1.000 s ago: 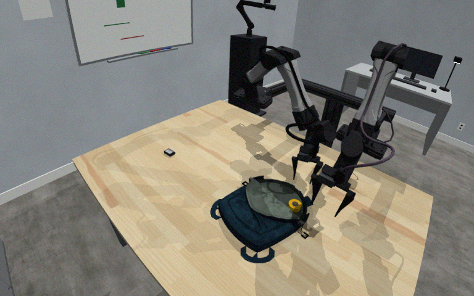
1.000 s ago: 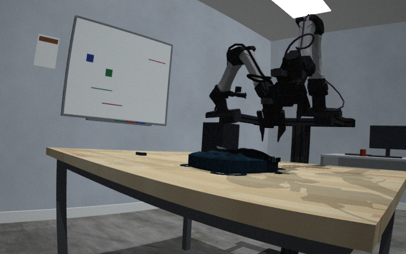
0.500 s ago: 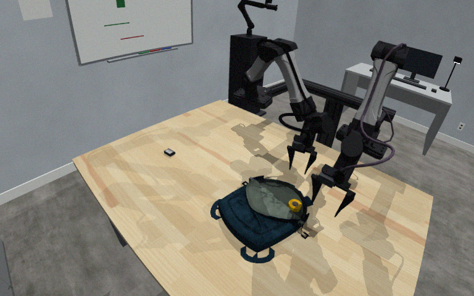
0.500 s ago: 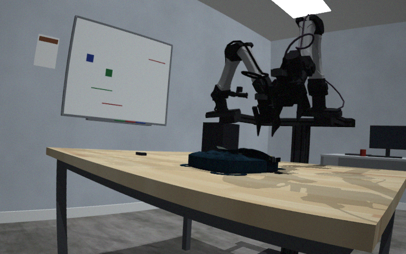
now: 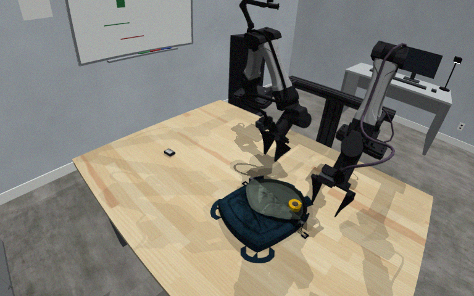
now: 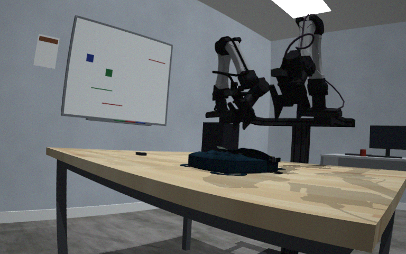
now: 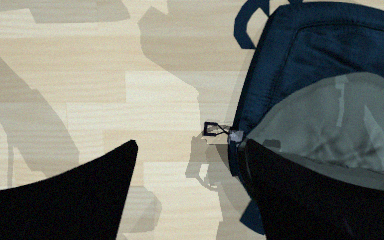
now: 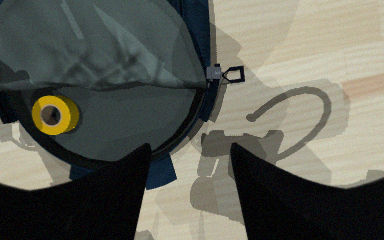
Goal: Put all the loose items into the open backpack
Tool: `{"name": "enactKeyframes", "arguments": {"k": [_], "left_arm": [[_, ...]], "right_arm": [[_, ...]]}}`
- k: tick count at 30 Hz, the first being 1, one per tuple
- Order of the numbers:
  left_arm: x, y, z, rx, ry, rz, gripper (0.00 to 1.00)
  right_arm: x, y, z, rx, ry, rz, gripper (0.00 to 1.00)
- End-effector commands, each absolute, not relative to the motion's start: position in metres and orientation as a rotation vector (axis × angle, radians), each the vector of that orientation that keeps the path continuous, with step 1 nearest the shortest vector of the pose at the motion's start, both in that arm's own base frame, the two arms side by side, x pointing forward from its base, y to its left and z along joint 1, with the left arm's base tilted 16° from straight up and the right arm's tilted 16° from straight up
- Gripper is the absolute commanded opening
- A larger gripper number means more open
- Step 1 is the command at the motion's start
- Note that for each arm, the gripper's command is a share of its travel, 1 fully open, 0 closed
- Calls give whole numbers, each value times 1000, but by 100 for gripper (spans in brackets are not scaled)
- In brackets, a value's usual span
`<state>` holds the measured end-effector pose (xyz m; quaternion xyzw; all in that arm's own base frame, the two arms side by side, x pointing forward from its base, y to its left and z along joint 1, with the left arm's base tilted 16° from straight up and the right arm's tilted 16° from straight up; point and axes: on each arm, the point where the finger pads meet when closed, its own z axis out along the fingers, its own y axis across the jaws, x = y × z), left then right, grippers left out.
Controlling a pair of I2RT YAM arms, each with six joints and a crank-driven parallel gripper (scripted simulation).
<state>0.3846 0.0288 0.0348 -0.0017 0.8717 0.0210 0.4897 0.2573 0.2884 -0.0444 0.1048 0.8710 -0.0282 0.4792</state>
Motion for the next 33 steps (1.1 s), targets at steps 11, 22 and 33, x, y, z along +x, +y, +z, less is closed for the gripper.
{"name": "enactKeyframes", "arguments": {"k": [11, 22, 33], "left_arm": [[391, 29, 44, 0, 2092, 51, 90], [392, 29, 44, 0, 2092, 51, 90], [393, 30, 44, 0, 2092, 51, 90]], "right_arm": [[259, 177, -19, 859, 2034, -216, 67], [269, 71, 3, 1363, 1844, -320, 67], [288, -14, 18, 1700, 1649, -365, 67]]}}
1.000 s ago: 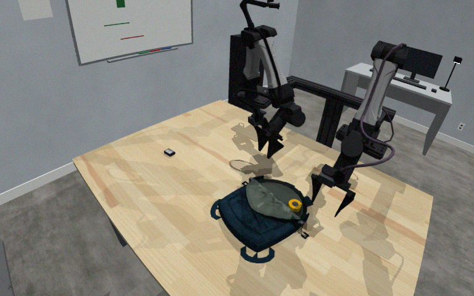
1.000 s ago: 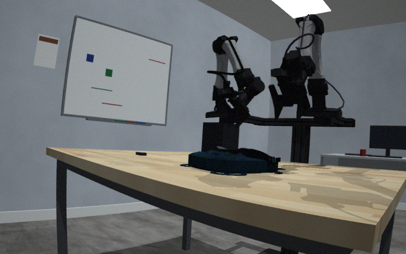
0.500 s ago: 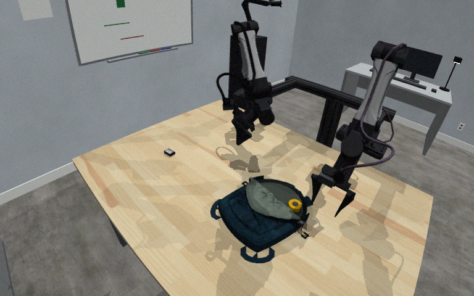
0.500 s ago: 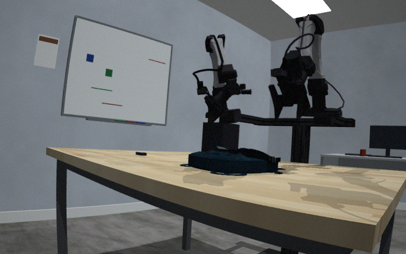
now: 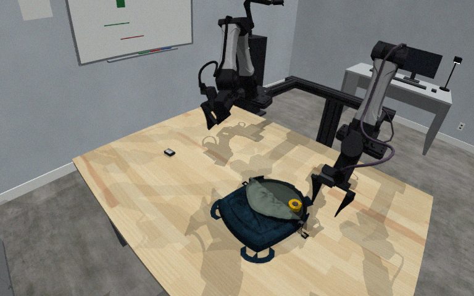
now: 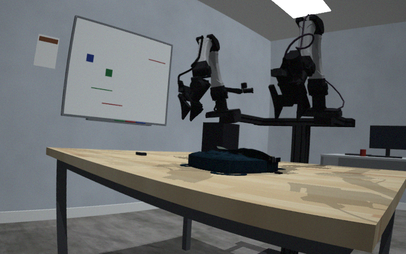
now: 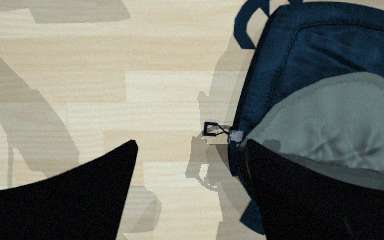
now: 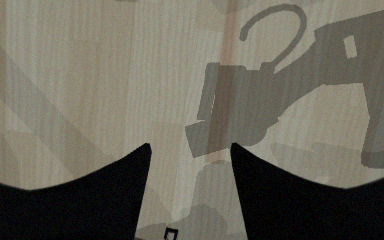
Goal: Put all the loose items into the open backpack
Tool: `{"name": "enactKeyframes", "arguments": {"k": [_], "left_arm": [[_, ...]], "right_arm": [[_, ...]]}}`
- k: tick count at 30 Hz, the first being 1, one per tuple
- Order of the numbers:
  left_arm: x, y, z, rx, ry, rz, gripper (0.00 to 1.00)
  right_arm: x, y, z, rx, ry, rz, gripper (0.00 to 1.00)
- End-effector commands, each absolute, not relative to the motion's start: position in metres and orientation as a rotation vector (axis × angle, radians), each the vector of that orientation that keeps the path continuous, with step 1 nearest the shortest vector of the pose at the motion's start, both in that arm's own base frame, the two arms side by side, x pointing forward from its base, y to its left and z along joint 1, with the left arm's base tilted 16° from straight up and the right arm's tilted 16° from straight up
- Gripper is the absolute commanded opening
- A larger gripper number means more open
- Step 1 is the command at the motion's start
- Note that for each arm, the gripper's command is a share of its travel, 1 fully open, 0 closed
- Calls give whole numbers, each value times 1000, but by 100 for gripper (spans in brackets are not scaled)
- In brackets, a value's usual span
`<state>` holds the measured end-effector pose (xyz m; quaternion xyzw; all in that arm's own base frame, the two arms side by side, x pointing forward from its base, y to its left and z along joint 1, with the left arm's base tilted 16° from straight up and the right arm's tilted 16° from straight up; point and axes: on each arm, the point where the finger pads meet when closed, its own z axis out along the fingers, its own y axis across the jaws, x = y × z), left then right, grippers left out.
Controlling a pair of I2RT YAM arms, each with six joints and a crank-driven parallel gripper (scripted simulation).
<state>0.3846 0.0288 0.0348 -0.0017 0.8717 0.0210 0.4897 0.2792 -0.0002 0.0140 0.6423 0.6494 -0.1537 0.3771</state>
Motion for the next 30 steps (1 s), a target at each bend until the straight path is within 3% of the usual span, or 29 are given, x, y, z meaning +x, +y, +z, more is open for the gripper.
{"name": "enactKeyframes", "arguments": {"k": [1, 6, 30], "left_arm": [[393, 30, 44, 0, 2092, 51, 90], [393, 30, 44, 0, 2092, 51, 90], [394, 31, 45, 0, 2092, 51, 90]], "right_arm": [[286, -26, 1, 1692, 1679, -423, 67], [327, -70, -11, 1692, 1664, -398, 67], [432, -220, -70, 1694, 1653, -406, 67]]}}
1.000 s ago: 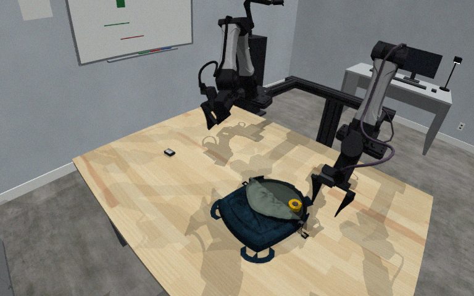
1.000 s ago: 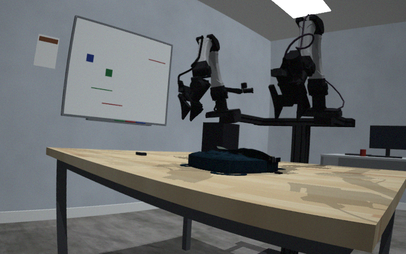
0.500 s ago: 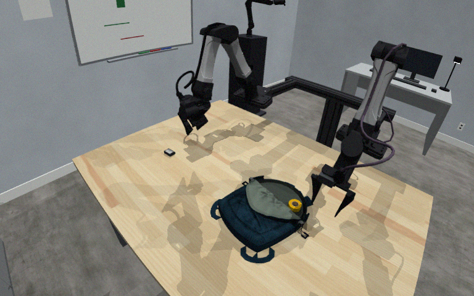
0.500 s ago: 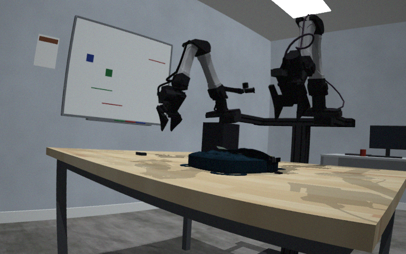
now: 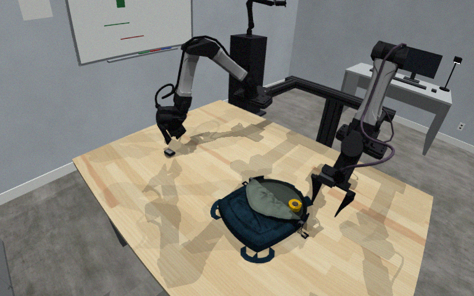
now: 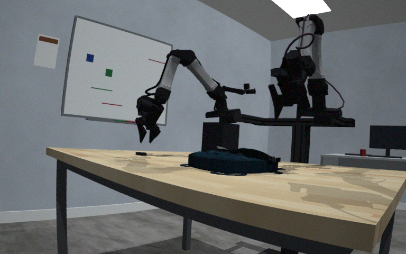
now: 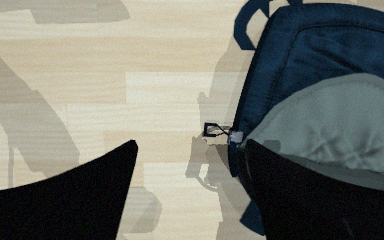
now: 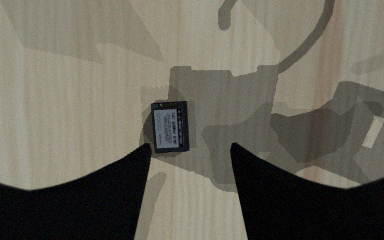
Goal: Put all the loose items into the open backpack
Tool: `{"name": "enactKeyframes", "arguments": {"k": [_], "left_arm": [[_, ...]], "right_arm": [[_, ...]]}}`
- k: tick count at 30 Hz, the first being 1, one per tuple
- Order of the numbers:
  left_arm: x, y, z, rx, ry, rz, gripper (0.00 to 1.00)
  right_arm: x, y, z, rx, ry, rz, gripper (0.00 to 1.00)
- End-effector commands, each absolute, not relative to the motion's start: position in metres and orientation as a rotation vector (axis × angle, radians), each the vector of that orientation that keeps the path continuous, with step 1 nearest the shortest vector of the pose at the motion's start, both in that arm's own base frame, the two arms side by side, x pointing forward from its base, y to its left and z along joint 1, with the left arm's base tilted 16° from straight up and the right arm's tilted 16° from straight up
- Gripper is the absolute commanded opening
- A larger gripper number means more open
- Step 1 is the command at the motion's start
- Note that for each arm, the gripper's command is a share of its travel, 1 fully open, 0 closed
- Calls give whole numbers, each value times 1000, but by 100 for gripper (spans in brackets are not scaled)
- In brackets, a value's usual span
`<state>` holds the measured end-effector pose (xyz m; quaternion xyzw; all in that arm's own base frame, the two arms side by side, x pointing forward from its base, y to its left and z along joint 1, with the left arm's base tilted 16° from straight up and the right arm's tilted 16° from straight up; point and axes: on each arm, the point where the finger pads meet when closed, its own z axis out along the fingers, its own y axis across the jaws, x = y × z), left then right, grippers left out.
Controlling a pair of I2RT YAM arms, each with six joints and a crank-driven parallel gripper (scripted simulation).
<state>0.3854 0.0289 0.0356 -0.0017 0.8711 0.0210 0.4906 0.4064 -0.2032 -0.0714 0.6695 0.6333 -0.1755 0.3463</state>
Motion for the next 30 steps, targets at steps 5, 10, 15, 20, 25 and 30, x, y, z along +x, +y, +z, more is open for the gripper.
{"name": "enactKeyframes", "arguments": {"k": [5, 10, 15, 20, 25, 30], "left_arm": [[394, 31, 45, 0, 2092, 51, 90], [394, 31, 45, 0, 2092, 51, 90], [394, 31, 45, 0, 2091, 51, 90], [394, 31, 45, 0, 2091, 51, 90], [393, 31, 45, 0, 2091, 51, 90], [393, 31, 45, 0, 2091, 51, 90]], "right_arm": [[444, -215, -44, 1669, 1631, -373, 67], [442, -214, -47, 1673, 1638, -380, 67], [432, -216, -75, 1694, 1661, -415, 67], [438, -217, -89, 1690, 1653, -409, 67], [442, -216, -106, 1693, 1649, -407, 67], [447, -216, -108, 1688, 1635, -397, 67]]}}
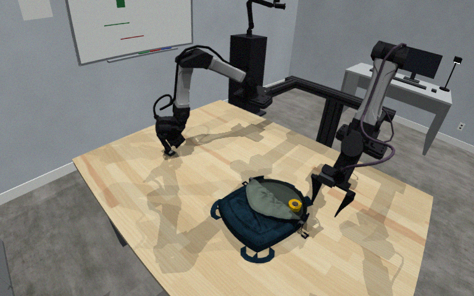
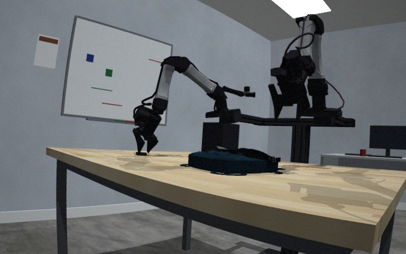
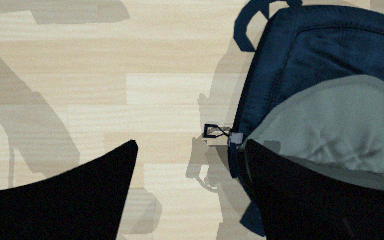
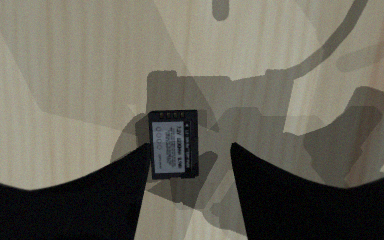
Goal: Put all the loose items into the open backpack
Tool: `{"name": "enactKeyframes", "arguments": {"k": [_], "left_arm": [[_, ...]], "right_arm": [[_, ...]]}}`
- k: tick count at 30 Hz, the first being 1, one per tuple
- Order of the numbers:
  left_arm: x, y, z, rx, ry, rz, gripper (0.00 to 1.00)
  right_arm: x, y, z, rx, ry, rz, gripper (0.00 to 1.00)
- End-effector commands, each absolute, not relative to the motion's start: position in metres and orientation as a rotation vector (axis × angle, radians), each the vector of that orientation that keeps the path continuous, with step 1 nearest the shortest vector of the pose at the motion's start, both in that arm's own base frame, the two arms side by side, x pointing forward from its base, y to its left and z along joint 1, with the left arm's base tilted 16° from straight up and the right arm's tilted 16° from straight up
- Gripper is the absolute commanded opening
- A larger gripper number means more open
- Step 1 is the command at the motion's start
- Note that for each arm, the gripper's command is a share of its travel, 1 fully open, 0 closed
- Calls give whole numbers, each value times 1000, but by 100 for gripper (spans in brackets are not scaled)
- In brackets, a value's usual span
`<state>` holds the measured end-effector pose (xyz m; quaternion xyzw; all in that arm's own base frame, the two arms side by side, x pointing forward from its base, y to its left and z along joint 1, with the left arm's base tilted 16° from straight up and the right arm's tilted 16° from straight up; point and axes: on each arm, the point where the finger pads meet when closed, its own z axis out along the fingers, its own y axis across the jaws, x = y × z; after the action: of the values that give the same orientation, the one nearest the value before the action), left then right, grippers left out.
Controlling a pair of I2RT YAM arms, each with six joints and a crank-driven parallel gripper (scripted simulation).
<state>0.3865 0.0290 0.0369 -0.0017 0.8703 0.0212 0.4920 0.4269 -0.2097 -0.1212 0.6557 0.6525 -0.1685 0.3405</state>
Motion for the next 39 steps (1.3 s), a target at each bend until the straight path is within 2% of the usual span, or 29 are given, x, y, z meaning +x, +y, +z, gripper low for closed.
{"name": "enactKeyframes", "arguments": {"k": [1, 7, 8, 13, 14, 21, 22, 27, 28, 39], "left_arm": [[393, 31, 45, 0, 2091, 51, 90], [393, 31, 44, 0, 2091, 51, 90], [393, 31, 44, 0, 2091, 51, 90], [392, 31, 44, 0, 2091, 51, 90], [392, 31, 44, 0, 2091, 51, 90], [392, 31, 44, 0, 2091, 51, 90], [392, 31, 44, 0, 2091, 51, 90], [392, 30, 44, 0, 2091, 51, 90], [392, 30, 44, 0, 2091, 51, 90], [391, 30, 44, 0, 2091, 51, 90]], "right_arm": [[445, -215, -119, 1692, 1647, -407, 67], [449, -217, -122, 1691, 1642, -393, 67], [445, -217, -119, 1692, 1645, -406, 58], [445, -217, -119, 1692, 1645, -406, 58], [444, -217, -119, 1692, 1645, -406, 49], [444, -216, -119, 1692, 1645, -407, 49], [444, -216, -119, 1692, 1645, -406, 40], [443, -216, -120, 1692, 1645, -406, 40], [443, -216, -120, 1692, 1645, -406, 31], [442, -215, -120, 1692, 1645, -406, 31]]}}
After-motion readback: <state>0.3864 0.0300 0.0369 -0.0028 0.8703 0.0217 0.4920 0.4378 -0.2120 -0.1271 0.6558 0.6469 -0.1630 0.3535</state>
